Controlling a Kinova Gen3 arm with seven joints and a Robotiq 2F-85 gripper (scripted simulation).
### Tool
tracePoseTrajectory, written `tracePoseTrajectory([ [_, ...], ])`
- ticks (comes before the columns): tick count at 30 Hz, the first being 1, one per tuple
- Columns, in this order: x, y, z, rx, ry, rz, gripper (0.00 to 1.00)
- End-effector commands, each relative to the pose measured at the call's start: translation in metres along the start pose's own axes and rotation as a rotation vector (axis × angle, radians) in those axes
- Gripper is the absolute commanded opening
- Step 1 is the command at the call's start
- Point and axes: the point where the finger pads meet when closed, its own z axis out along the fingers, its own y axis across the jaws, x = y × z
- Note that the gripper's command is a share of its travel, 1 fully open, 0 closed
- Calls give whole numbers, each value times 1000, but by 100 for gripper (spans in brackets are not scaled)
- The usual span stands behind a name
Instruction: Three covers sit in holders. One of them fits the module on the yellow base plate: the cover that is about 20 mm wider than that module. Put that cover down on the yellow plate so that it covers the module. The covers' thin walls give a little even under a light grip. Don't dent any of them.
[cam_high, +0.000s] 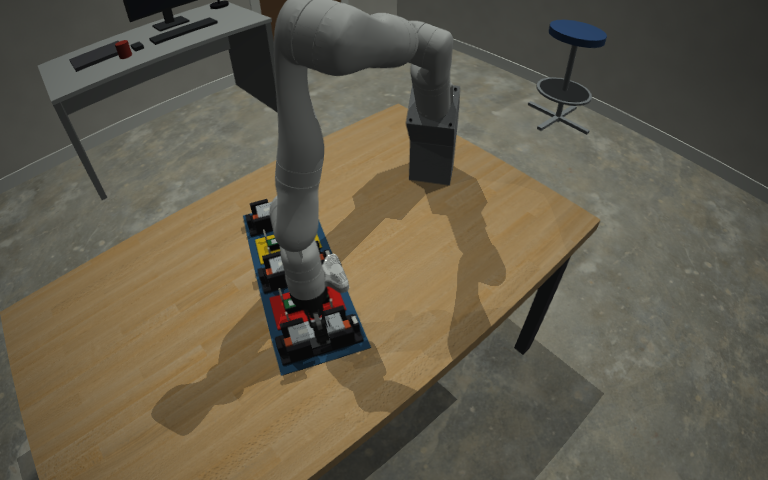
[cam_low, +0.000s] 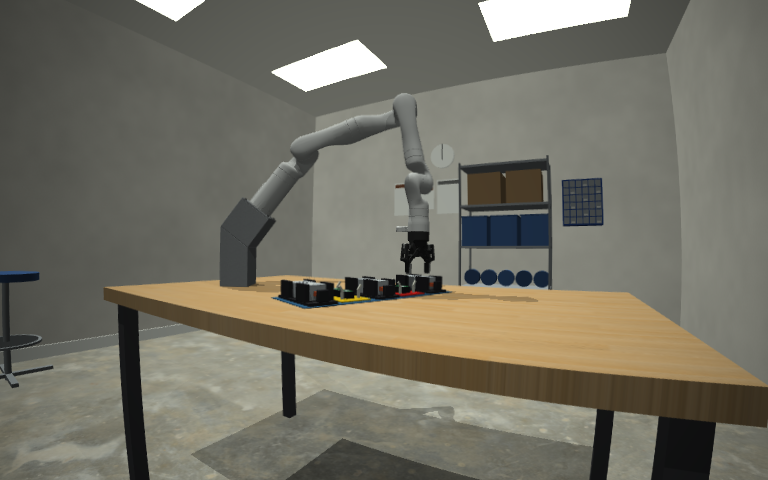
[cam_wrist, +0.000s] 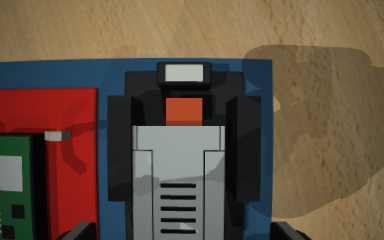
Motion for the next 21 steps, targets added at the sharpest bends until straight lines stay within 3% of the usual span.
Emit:
tracePoseTrajectory([
  [1, -4, 1, 0, -3, -7, 1, 100],
  [21, -2, 0, 0, -1, -3, 1, 100],
])
